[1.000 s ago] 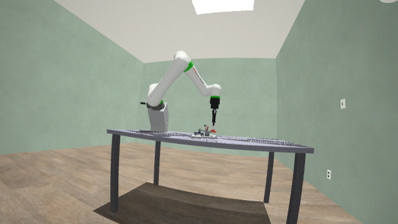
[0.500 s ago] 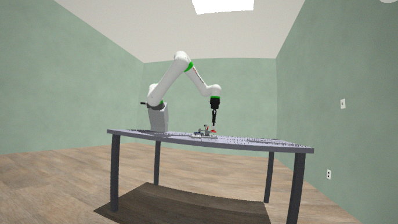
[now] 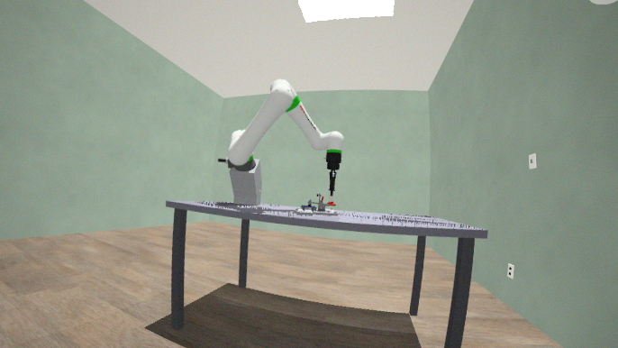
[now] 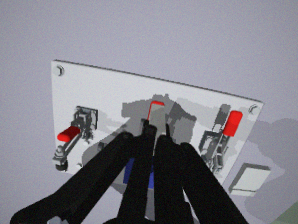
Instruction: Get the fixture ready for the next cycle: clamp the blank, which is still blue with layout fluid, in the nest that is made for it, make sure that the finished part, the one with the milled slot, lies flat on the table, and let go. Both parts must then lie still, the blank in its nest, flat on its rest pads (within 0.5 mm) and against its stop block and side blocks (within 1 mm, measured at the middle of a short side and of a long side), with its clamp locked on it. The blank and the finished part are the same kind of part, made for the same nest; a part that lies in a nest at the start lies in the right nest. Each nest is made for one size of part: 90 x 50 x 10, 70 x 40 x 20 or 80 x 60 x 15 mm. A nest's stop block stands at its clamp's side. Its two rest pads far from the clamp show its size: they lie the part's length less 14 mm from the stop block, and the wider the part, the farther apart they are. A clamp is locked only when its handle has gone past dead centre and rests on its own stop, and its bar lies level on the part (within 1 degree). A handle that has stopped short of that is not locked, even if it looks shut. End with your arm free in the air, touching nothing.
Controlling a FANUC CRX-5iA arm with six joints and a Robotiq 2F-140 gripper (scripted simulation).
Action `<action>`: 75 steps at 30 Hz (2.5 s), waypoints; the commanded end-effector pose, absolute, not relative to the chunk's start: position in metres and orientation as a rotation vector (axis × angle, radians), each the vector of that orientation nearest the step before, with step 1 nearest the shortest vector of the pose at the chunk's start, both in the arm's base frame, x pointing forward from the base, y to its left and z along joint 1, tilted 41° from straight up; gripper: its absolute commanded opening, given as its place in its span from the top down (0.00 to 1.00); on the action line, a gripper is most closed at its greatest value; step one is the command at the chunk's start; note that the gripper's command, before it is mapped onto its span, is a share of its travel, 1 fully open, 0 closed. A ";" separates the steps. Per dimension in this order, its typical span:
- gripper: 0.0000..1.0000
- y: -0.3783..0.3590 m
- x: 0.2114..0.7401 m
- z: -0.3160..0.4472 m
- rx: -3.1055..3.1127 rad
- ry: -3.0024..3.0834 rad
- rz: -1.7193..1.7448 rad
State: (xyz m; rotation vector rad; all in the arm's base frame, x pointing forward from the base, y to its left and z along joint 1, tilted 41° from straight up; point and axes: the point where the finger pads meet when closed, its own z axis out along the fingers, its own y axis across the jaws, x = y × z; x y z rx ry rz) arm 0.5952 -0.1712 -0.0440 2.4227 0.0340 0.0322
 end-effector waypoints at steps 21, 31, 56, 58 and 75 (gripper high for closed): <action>1.00 -0.172 0.595 -0.045 2.423 0.034 0.033; 1.00 -0.174 0.595 -0.047 2.423 0.034 0.033; 1.00 -0.175 0.596 -0.048 2.423 0.034 0.033; 1.00 -0.175 0.596 -0.048 2.423 0.034 0.033; 1.00 -0.176 0.596 -0.050 2.423 0.034 0.033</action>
